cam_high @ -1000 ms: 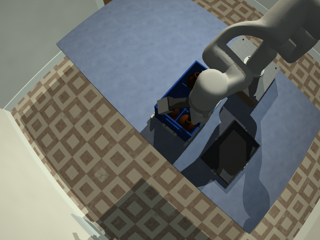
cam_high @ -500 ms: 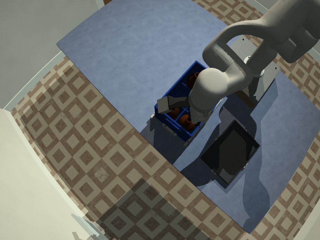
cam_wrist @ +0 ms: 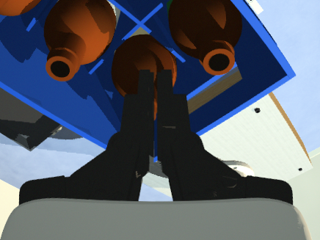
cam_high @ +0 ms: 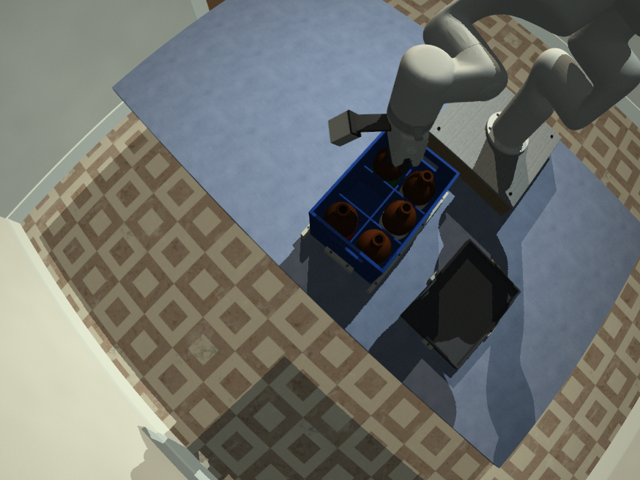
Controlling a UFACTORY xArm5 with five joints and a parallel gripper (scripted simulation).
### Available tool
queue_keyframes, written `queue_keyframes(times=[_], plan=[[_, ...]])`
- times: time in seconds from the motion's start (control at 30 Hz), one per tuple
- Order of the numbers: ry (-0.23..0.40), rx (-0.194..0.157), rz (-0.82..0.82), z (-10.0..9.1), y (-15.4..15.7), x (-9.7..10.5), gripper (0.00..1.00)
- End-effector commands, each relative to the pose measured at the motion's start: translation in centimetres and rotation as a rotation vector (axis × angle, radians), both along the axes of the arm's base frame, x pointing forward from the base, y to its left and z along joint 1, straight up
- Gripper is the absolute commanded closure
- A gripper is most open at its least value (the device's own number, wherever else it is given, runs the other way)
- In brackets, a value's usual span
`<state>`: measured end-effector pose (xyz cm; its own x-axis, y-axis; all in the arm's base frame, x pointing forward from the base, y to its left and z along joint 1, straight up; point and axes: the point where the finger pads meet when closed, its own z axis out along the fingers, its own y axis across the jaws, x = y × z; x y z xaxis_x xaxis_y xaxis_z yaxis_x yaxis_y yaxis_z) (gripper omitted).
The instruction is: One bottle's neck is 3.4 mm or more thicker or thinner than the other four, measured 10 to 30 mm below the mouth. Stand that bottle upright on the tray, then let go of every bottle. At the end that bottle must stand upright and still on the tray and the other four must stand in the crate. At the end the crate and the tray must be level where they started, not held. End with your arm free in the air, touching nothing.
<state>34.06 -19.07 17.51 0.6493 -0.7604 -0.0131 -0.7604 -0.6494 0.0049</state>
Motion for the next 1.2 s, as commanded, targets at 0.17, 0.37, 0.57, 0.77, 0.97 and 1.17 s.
queue_keyframes(times=[0.17, 0.37, 0.57, 0.77, 0.97, 1.17], plan=[[-0.011, -0.006, 0.004, -0.2, -1.4, -5.4, 1.0], [-0.011, -0.006, 0.004, -0.2, -1.4, -5.4, 0.35], [-0.011, -0.006, 0.004, -0.2, -1.4, -5.4, 0.35], [-0.011, -0.006, 0.004, -0.2, -1.4, -5.4, 0.35], [-0.011, -0.006, 0.004, -0.2, -1.4, -5.4, 0.35], [-0.011, -0.006, 0.004, -0.2, -1.4, -5.4, 0.35]])
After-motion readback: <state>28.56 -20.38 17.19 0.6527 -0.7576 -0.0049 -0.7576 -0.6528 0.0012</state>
